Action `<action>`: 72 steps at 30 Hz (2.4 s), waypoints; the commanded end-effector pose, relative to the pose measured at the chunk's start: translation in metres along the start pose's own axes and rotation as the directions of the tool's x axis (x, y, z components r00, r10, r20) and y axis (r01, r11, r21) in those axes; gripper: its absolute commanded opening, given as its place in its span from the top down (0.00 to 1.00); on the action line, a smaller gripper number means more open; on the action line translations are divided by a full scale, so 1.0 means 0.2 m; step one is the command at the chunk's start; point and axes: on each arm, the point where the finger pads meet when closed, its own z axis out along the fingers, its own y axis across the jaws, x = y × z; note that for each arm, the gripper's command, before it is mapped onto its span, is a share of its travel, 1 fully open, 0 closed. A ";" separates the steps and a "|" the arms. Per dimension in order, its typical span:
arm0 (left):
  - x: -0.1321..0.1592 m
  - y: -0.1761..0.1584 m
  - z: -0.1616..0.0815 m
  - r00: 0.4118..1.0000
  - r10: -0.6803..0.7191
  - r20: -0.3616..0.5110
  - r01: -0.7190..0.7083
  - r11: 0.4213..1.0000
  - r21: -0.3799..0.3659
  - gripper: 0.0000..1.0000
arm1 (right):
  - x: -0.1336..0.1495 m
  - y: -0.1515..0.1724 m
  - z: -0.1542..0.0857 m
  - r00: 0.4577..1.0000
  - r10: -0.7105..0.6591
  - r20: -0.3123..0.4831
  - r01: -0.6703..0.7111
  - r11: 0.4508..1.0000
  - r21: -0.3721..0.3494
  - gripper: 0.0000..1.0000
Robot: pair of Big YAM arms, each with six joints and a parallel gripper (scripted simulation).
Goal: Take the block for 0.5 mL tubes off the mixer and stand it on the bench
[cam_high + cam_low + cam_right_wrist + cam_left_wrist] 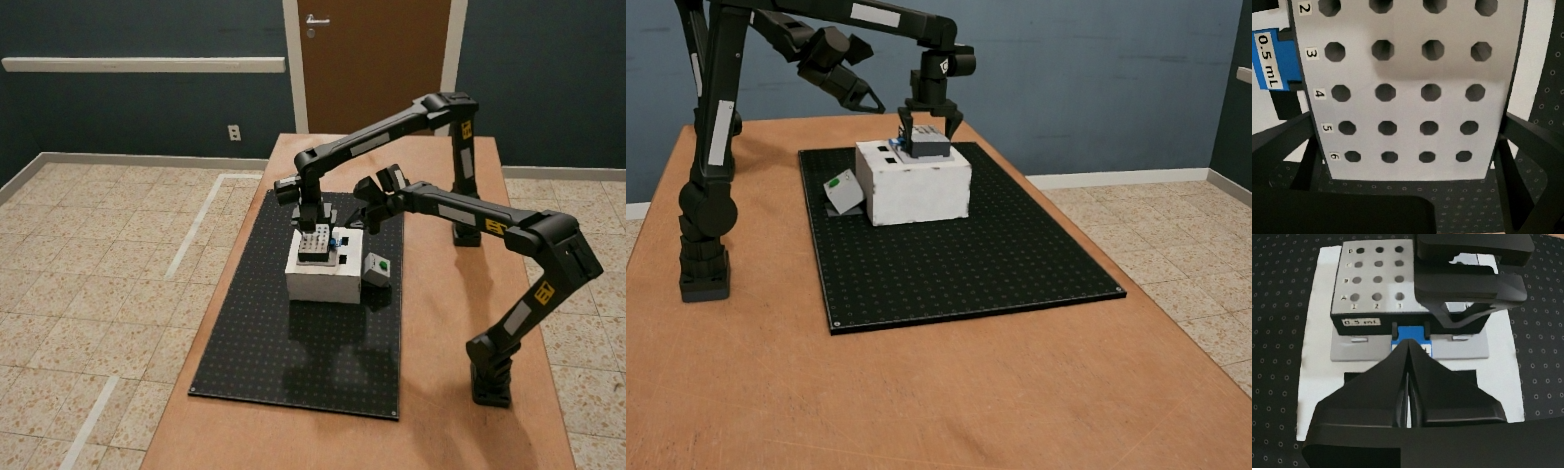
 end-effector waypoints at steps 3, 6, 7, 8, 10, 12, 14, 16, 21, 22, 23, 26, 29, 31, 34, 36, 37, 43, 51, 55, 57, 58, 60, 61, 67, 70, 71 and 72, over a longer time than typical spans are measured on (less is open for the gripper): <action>0.10 0.07 0.01 0.999 0.005 -0.035 -0.006 0.999 -0.032 1.00 | 0.05 0.02 -0.07 0.999 0.042 -0.002 -0.042 0.999 0.004 1.00; 0.10 0.07 -0.03 1.000 0.004 -0.027 -0.004 1.000 -0.020 1.00 | 0.05 0.02 -0.07 0.999 0.042 -0.002 -0.042 0.999 0.004 1.00; 0.09 0.07 -0.05 1.000 0.000 -0.022 0.000 1.000 -0.016 1.00 | 0.05 0.02 -0.07 0.999 0.042 -0.002 -0.042 0.999 0.004 1.00; 0.07 0.06 -0.07 1.000 -0.006 -0.015 0.006 1.000 -0.011 1.00 | 0.05 0.02 -0.07 0.999 0.043 -0.002 -0.043 0.999 0.004 1.00; 0.04 0.06 -0.10 1.000 -0.015 -0.004 0.015 1.000 -0.002 1.00 | 0.05 0.02 -0.07 0.999 0.043 -0.002 -0.043 0.999 0.004 1.00; 0.02 0.06 -0.13 1.000 -0.021 0.002 0.021 1.000 0.003 1.00 | 0.05 0.02 -0.07 0.999 0.043 -0.002 -0.043 0.999 0.004 1.00; 0.02 0.06 -0.14 1.000 -0.022 0.003 0.022 1.000 0.004 1.00 | 0.05 0.02 -0.07 0.999 0.043 -0.003 -0.043 0.999 0.004 1.00; 0.05 0.07 -0.11 1.000 -0.009 -0.010 0.009 1.000 -0.006 1.00 | 0.05 0.02 -0.07 0.999 0.043 -0.003 -0.043 0.999 0.004 1.00; 0.16 0.12 -0.11 0.999 0.021 -0.036 -0.022 0.999 -0.027 1.00 | 0.05 0.02 -0.07 0.999 0.044 -0.003 -0.044 0.999 0.003 1.00; 0.16 0.12 -0.12 0.999 0.019 -0.035 -0.020 0.999 -0.024 1.00 | 0.05 0.02 -0.07 0.999 0.044 -0.003 -0.044 0.999 0.003 1.00; 0.15 0.12 -0.14 0.999 0.017 -0.033 -0.017 1.000 -0.022 1.00 | 0.05 0.02 -0.07 0.999 0.044 -0.003 -0.044 0.999 0.003 1.00; 0.10 0.11 -0.18 1.000 -0.007 -0.012 0.007 1.000 -0.006 1.00 | 0.05 0.02 -0.07 0.999 0.044 -0.004 -0.044 0.999 0.003 1.00; 0.07 0.12 -0.23 1.000 -0.021 -0.001 0.021 1.000 0.002 1.00 | 0.05 0.02 -0.07 0.999 0.044 -0.004 -0.044 0.999 0.003 1.00; 0.07 0.13 -0.24 1.000 -0.020 -0.002 0.020 1.000 0.001 1.00 | 0.05 0.02 -0.07 0.999 0.044 -0.004 -0.044 0.999 0.003 1.00; 0.13 0.15 -0.20 1.000 0.005 -0.022 -0.006 1.000 -0.018 1.00 | 0.05 0.02 -0.07 0.999 0.045 -0.004 -0.045 0.999 0.003 1.00; 0.18 0.16 -0.20 0.999 0.019 -0.034 -0.020 0.999 -0.025 1.00 | 0.05 0.02 -0.07 0.999 0.045 -0.004 -0.045 0.999 0.003 1.00; 0.19 0.17 -0.21 0.999 0.022 -0.036 -0.023 0.999 -0.026 1.00 | 0.05 0.02 -0.07 0.999 0.045 -0.004 -0.045 0.999 0.003 1.00; 0.12 0.17 -0.30 1.000 -0.013 -0.008 0.013 1.000 -0.002 1.00 | 0.05 0.02 -0.07 0.999 0.045 -0.005 -0.045 0.999 0.004 1.00; 0.16 0.20 -0.31 1.000 0.002 -0.024 -0.003 1.000 -0.014 1.00 | 0.05 0.02 -0.07 0.999 0.046 -0.004 -0.046 0.999 0.003 1.00; 0.23 0.22 -0.32 0.999 0.025 -0.036 -0.026 0.999 -0.024 1.00 | 0.05 0.02 -0.07 0.999 0.046 -0.004 -0.046 0.999 0.003 1.00; 0.22 0.23 -0.35 0.999 0.019 -0.032 -0.020 1.000 -0.021 1.00 | 0.05 0.02 -0.07 0.999 0.047 -0.004 -0.047 0.999 0.003 1.00; 0.21 0.23 -0.36 1.000 0.011 -0.027 -0.012 1.000 -0.016 1.00 | 0.05 0.02 -0.07 0.999 0.047 -0.005 -0.047 0.999 0.003 1.00; 0.17 0.22 -0.40 1.000 -0.009 -0.012 0.009 1.000 -0.003 1.00 | 0.05 0.02 -0.07 0.999 0.047 -0.005 -0.047 0.999 0.003 1.00; 0.16 0.23 -0.41 1.000 -0.015 -0.007 0.015 1.000 -0.001 1.00 | 0.05 0.02 -0.07 0.999 0.047 -0.005 -0.047 0.999 0.003 1.00; 0.19 0.25 -0.42 1.000 -0.006 -0.017 0.006 1.000 -0.008 1.00 | 0.05 0.02 -0.07 0.999 0.047 -0.005 -0.047 0.999 0.003 1.00; 0.25 0.27 -0.41 0.999 0.015 -0.032 -0.016 1.000 -0.023 1.00 | 0.05 0.03 -0.07 0.999 0.048 -0.005 -0.048 0.999 0.003 1.00; 0.26 0.28 -0.42 0.999 0.017 -0.034 -0.018 1.000 -0.023 1.00 | 0.05 0.03 -0.07 0.999 0.048 -0.005 -0.048 0.999 0.003 1.00; 0.26 0.28 -0.43 0.999 0.016 -0.033 -0.016 1.000 -0.021 1.00 | 0.05 0.03 -0.07 0.999 0.048 -0.005 -0.048 0.999 0.003 1.00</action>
